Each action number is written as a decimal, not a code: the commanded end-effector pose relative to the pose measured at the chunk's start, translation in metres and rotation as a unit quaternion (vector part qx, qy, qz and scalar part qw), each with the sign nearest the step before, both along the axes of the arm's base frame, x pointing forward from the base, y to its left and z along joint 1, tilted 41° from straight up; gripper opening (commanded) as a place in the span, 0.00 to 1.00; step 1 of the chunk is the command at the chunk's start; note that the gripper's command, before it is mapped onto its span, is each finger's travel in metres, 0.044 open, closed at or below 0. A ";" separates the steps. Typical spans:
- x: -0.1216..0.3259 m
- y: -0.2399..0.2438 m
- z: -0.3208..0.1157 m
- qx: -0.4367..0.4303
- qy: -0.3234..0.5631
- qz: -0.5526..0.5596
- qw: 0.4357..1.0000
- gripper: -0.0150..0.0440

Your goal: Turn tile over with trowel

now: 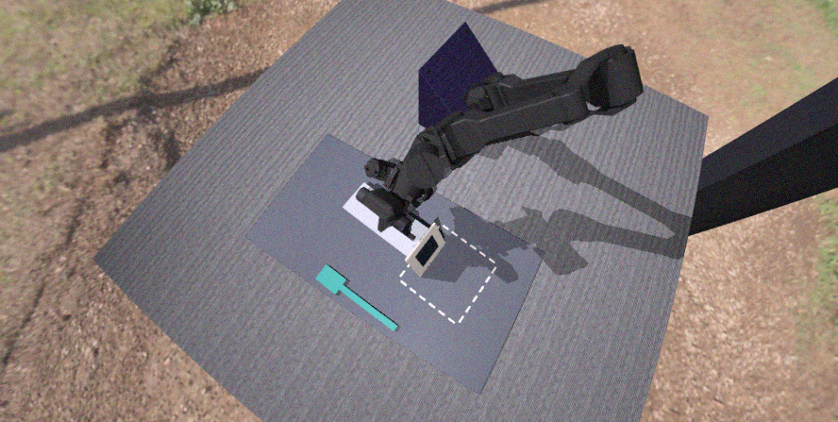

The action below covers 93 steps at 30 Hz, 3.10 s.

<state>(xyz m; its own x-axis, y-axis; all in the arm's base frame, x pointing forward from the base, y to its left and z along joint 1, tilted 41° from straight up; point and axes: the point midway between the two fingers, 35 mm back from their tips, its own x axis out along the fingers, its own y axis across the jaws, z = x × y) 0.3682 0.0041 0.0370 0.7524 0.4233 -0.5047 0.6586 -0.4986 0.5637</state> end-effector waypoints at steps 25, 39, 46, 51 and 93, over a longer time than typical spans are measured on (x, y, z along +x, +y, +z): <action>0.003 -0.042 0.008 -0.003 -0.010 -0.005 1.000 0.25; 0.003 -0.043 0.008 -0.003 -0.010 -0.005 1.000 0.25; 0.003 -0.043 0.008 -0.003 -0.010 -0.005 1.000 0.25; 0.003 -0.043 0.008 -0.003 -0.010 -0.005 1.000 0.25; 0.052 -0.084 -0.051 0.062 0.222 -0.195 0.953 0.25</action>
<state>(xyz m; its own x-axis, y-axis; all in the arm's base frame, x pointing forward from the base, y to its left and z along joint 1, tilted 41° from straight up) 0.4120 -0.0695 -0.0101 0.6091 0.2711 -0.7453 0.6106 -0.7601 0.2225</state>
